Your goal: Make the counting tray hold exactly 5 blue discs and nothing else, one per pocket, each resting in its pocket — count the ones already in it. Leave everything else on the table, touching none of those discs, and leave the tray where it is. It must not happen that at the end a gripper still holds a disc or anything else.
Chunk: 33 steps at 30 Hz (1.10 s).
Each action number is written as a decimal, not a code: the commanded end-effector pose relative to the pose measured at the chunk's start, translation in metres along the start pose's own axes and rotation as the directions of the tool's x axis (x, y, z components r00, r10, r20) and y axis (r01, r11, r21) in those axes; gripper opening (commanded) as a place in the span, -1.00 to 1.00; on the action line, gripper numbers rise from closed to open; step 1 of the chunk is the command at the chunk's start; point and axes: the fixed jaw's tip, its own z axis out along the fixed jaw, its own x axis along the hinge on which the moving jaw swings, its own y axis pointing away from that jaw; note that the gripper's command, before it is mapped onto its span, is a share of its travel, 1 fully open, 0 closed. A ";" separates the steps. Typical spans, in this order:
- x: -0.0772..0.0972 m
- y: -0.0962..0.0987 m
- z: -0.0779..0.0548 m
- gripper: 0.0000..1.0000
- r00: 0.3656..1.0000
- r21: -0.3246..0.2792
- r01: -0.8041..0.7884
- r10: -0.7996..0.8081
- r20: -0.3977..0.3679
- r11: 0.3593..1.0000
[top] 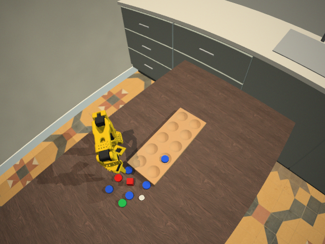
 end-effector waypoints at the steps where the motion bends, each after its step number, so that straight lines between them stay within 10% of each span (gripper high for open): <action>1: 0.003 -0.002 -0.008 -0.47 0.997 0.028 0.068 -0.066 -0.045 0.997; 33: 0.005 -0.002 0.003 -0.47 0.985 0.019 0.167 -0.166 -0.038 0.986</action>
